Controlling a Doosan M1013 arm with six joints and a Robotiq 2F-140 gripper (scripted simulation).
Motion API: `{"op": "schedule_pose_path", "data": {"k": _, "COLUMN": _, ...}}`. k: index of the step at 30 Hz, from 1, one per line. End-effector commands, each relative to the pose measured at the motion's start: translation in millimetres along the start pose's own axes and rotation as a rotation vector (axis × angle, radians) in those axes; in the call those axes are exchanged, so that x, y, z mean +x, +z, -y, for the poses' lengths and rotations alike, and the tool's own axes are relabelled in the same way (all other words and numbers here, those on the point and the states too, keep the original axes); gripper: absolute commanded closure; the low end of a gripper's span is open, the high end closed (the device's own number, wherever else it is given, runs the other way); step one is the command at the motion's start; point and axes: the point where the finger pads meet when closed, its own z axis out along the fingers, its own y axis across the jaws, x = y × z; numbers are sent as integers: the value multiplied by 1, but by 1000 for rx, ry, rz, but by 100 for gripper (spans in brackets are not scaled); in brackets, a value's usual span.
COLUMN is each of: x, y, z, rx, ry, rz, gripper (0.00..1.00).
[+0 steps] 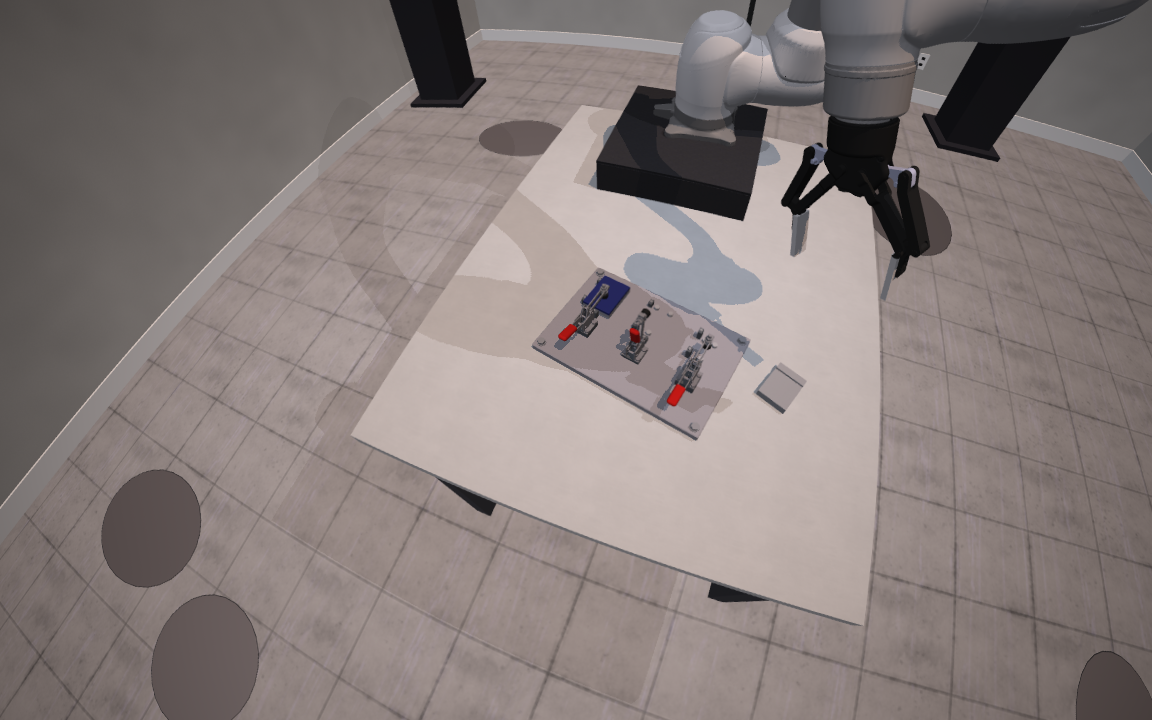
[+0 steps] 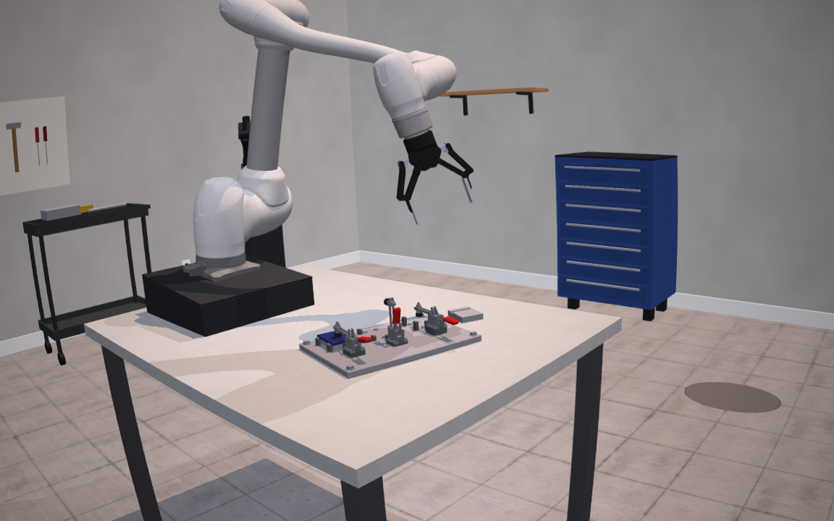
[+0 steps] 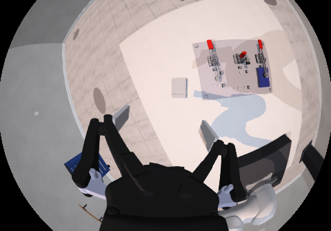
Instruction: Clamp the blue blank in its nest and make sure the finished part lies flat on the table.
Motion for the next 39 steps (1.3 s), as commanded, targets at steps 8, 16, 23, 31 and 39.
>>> {"op": "schedule_pose_path", "data": {"k": 8, "x": 83, "y": -6, "z": -95, "rx": -107, "ry": -145, "rz": -28, "gripper": 0}}
{"op": "schedule_pose_path", "data": {"k": 16, "x": 126, "y": -14, "z": -162, "rx": -178, "ry": -235, "rz": -23, "gripper": 0}}
{"op": "schedule_pose_path", "data": {"k": 23, "x": 169, "y": -29, "z": -256, "rx": -267, "ry": -349, "rz": 10, "gripper": 0}}
{"op": "schedule_pose_path", "data": {"k": 31, "x": 186, "y": -39, "z": -308, "rx": -311, "ry": -408, "rz": 39, "gripper": 0}}
{"op": "schedule_pose_path", "data": {"k": 39, "x": 186, "y": -39, "z": -308, "rx": -311, "ry": -408, "rz": 39, "gripper": 72}}
